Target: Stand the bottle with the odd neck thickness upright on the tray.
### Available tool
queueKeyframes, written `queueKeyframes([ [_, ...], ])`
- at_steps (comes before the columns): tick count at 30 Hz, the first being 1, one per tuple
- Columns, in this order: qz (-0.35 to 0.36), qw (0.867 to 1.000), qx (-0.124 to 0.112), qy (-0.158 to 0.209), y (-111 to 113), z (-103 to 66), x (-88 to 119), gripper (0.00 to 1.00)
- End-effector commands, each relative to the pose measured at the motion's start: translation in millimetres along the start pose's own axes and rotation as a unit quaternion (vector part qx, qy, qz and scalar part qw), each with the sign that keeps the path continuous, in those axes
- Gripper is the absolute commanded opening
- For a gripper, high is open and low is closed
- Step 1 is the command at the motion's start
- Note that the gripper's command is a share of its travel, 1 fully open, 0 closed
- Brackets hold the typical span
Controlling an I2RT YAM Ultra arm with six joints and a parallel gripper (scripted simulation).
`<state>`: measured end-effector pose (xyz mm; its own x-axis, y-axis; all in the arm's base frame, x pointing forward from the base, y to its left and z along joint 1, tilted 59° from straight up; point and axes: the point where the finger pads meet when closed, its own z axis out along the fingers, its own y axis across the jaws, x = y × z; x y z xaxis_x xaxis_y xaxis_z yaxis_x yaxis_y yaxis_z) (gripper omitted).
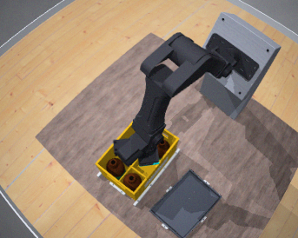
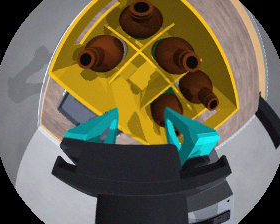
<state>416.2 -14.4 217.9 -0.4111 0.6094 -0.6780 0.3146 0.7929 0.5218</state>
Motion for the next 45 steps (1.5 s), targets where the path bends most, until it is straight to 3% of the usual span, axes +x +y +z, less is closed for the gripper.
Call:
queueKeyframes([
  [1, -0.001, 0.999, -0.02, -0.025, 17.0, -9.0, -15.9, 0.61],
  [25, -0.001, 1.0, -0.019, -0.024, 16.7, -8.4, -15.6, 0.61],
  [31, 0.001, 1.0, -0.005, -0.006, 10.3, -1.3, -7.8, 0.61],
  [45, 0.001, 1.0, -0.008, -0.011, 12.6, -5.2, -11.4, 0.61],
])
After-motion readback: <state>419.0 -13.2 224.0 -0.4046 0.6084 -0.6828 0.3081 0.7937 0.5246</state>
